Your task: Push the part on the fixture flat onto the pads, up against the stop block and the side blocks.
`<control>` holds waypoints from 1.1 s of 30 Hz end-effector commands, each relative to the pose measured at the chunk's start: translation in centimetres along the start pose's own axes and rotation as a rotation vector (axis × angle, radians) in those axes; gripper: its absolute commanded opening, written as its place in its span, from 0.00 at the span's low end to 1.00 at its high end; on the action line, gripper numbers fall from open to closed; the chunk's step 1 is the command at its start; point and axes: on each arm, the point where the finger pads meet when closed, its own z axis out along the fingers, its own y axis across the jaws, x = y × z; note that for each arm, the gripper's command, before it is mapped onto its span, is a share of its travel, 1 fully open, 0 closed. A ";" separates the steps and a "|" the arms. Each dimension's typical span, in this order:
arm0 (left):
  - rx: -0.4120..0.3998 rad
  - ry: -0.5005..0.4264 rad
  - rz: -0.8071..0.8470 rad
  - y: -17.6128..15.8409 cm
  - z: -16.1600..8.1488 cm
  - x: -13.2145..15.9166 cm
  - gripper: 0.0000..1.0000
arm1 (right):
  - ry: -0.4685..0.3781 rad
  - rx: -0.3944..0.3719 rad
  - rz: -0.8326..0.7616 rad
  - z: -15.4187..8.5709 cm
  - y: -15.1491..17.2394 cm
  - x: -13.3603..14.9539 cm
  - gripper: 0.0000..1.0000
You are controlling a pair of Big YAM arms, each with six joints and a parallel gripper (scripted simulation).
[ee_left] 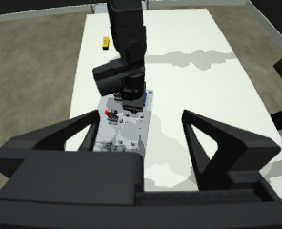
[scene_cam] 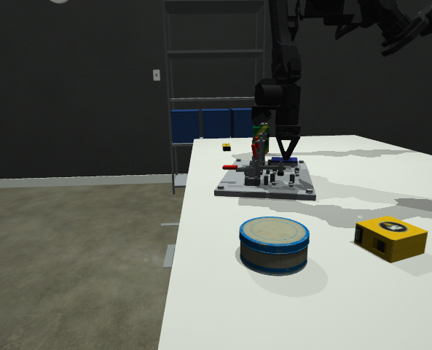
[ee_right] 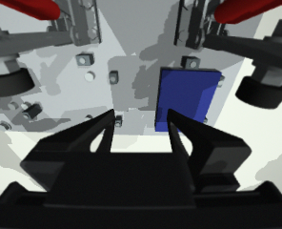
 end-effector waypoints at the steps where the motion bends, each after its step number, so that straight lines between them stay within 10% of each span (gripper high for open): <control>1: -0.011 -0.003 -0.001 1.0 -0.2 -0.3 1.00 | -0.080 -0.094 -0.082 -2.4 3.5 -0.1 0.80; 3: -0.011 -0.003 -0.001 1.0 -0.2 -0.3 1.00 | -0.080 -0.094 -0.082 -2.4 3.5 -0.1 0.80; 5: -0.011 -0.003 -0.001 1.0 -0.2 -0.3 1.00 | -0.132 -0.150 -0.137 -2.2 4.5 1.0 1.00; 18: -0.011 -0.003 -0.001 1.0 -0.2 -0.3 1.00 | -0.470 -0.199 -0.507 -3.1 -2.9 0.7 1.00; 33: -0.011 -0.003 -0.001 1.0 -0.2 -0.3 1.00 | -0.553 -0.179 -0.580 -4.4 -5.8 0.9 1.00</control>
